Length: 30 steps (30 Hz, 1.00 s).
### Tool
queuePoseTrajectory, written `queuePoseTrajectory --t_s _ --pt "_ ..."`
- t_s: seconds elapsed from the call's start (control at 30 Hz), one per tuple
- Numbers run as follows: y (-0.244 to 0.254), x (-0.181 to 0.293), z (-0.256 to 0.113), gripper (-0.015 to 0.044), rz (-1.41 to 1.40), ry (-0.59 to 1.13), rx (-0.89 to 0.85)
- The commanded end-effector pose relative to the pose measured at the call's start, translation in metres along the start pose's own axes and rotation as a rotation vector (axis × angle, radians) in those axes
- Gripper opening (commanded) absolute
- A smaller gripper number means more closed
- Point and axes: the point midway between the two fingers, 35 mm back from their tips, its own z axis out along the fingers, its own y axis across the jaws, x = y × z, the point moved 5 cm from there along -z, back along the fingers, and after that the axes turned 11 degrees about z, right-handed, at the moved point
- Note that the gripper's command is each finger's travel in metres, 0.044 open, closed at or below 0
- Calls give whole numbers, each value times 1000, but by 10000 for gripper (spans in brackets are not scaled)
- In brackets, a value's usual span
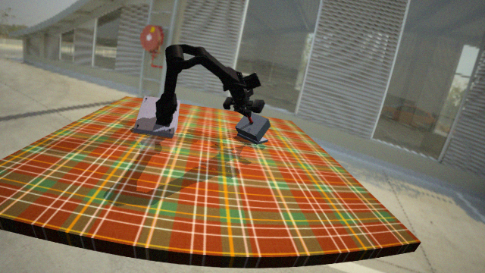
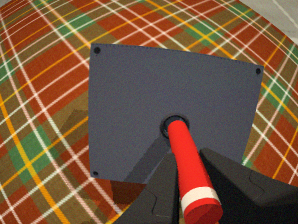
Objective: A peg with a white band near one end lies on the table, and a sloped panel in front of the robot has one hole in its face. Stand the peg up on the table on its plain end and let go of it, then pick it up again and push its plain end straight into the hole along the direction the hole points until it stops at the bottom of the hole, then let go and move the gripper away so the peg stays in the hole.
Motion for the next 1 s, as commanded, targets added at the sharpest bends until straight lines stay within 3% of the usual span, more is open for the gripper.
queuePoseTrajectory --t_s 0.0,0.97 --pt "1 1 2 0 0 1 -1" --pt "2 0 22 0 0 1 0"
